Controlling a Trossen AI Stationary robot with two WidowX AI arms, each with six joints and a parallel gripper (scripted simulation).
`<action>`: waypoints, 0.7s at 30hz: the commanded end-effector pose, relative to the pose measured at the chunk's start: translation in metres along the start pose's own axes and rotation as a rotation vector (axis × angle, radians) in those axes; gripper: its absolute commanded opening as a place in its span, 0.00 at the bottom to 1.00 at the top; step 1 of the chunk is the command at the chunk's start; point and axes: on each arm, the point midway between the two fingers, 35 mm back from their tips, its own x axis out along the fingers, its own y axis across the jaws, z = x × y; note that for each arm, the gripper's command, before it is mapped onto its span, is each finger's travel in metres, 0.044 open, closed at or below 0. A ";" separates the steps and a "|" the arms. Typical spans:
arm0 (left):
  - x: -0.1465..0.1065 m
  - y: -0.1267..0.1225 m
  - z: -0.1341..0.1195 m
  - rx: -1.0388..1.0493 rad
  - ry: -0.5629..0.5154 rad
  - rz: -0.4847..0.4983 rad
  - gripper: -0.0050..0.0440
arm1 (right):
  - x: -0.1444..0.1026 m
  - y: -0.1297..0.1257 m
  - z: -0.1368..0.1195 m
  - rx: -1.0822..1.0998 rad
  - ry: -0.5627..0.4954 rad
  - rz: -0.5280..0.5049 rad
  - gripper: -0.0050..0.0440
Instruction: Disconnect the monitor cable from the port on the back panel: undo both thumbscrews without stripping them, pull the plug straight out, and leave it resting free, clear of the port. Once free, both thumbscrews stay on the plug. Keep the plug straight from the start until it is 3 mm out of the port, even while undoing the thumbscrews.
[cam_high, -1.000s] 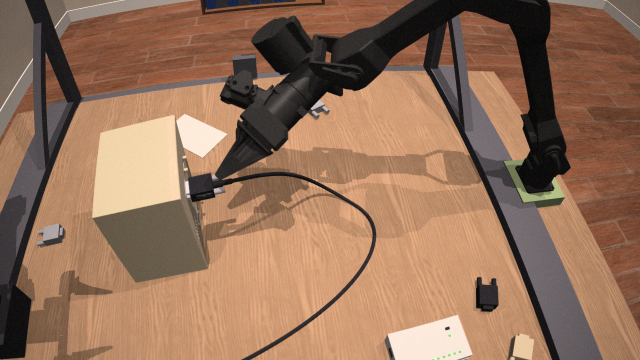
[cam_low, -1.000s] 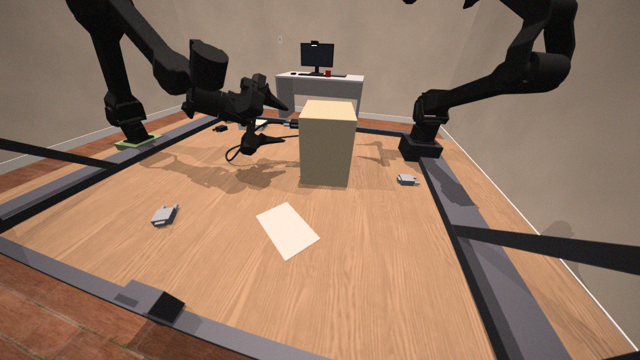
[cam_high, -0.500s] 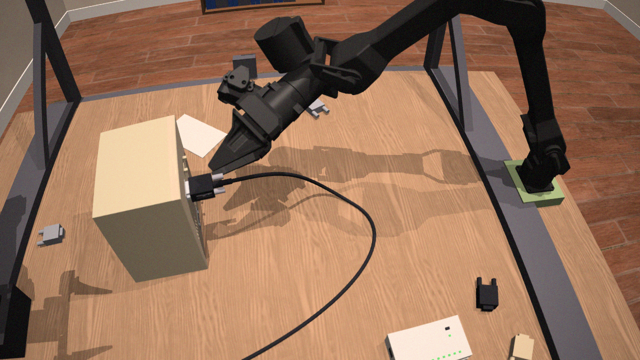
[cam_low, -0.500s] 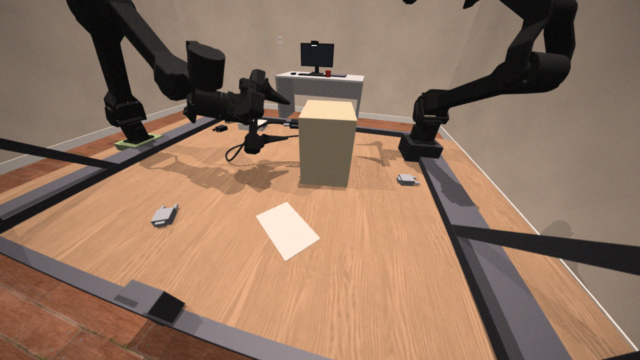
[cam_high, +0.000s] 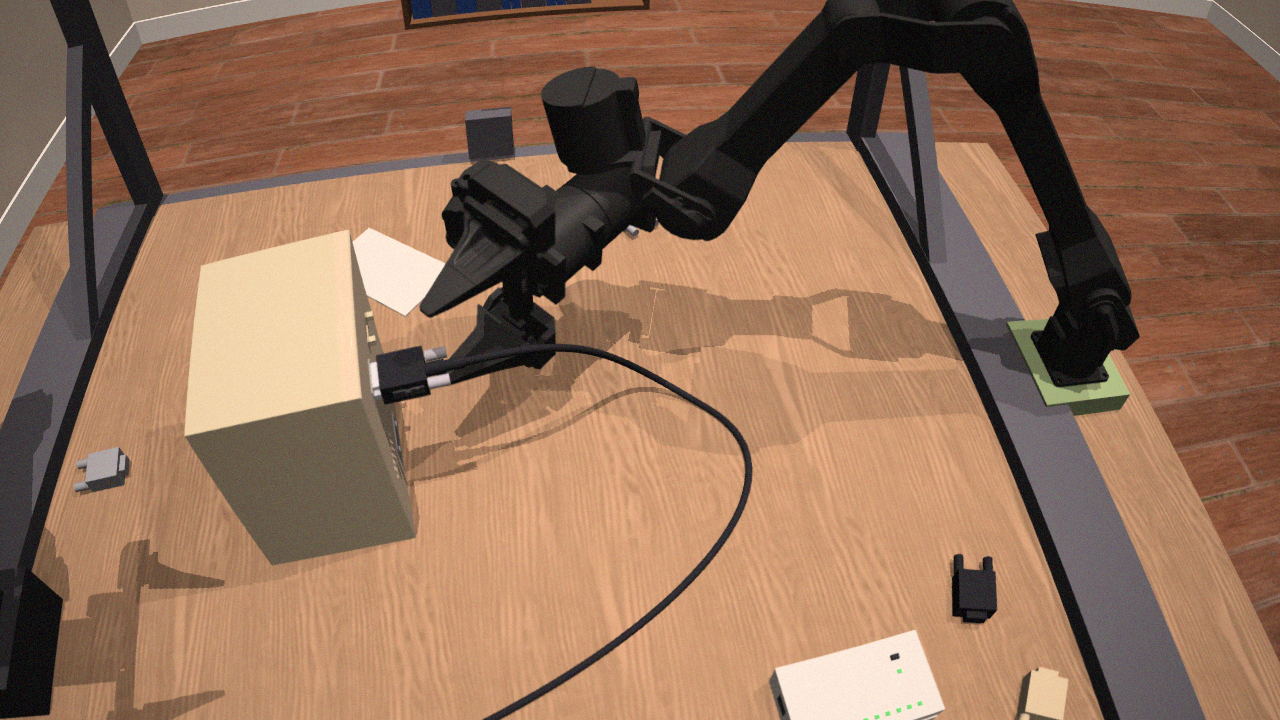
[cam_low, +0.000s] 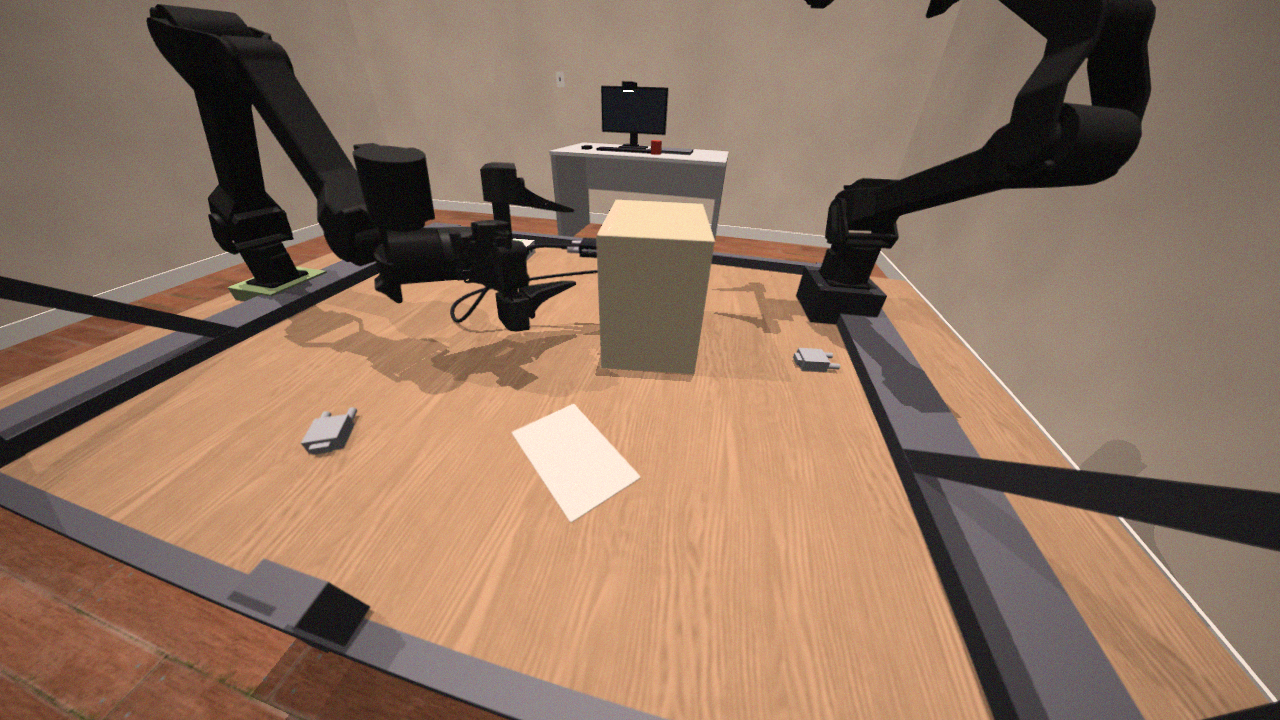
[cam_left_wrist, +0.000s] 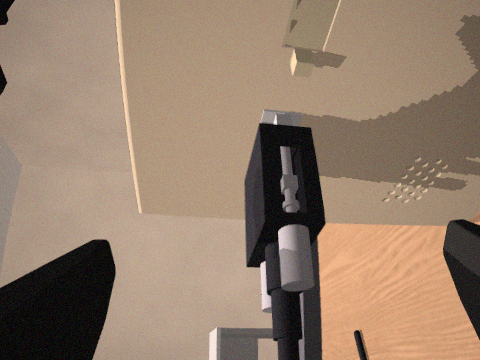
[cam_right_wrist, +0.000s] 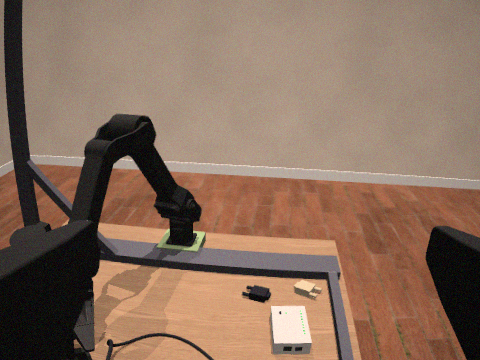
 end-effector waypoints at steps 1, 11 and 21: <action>-0.001 0.008 0.002 -0.003 0.002 0.020 0.90 | 0.000 0.001 0.003 -0.005 -0.001 0.002 1.00; -0.001 0.008 0.002 -0.003 0.002 0.020 0.41 | 0.000 0.001 0.003 -0.005 -0.001 0.002 1.00; -0.001 0.008 0.002 -0.003 0.002 0.020 0.10 | 0.000 0.001 0.003 -0.005 -0.001 0.002 1.00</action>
